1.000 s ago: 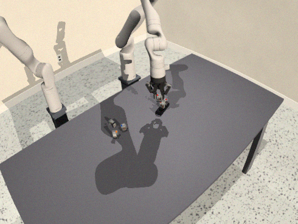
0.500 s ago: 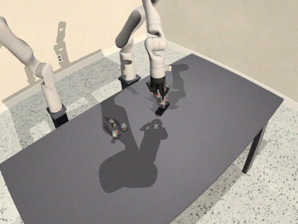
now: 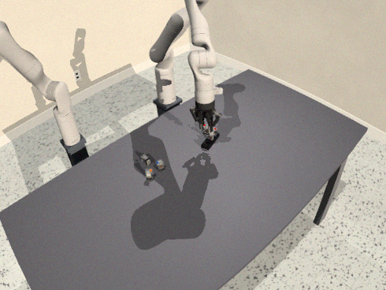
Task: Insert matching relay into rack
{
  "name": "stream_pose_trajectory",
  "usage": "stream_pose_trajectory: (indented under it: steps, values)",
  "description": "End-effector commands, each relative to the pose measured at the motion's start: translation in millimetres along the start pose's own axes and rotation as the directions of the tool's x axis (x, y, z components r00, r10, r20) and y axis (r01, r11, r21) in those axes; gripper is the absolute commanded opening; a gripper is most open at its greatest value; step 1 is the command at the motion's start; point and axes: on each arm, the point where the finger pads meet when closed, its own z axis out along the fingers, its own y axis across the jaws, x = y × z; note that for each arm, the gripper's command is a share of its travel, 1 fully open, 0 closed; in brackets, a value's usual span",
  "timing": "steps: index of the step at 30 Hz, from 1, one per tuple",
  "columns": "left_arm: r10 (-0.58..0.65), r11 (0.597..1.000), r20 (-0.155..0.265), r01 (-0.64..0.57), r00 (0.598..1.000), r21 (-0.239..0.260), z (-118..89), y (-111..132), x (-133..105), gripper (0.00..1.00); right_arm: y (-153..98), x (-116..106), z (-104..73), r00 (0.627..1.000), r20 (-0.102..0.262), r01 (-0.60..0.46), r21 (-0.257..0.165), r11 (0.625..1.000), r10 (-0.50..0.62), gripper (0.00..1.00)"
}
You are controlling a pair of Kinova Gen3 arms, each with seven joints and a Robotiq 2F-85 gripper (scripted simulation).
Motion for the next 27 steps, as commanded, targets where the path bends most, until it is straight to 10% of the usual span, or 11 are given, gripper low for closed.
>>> stream_pose_trajectory:
  steps: [1, 27]
  values:
    - [0.002, 1.0, -0.003, -0.002, 1.0, 0.002, 7.9, -1.8, 0.2, 0.346, -2.5, -1.2, 1.2, 1.0, 0.007, -0.015, 0.0, 1.0, 0.015, 1.0]
    - [-0.001, 1.0, -0.01, 0.001, 1.0, 0.006, 34.3, -2.1, 3.7, 0.346, -2.5, -1.2, 1.2, 1.0, 0.007, -0.015, 0.0, 1.0, 0.015, 1.0]
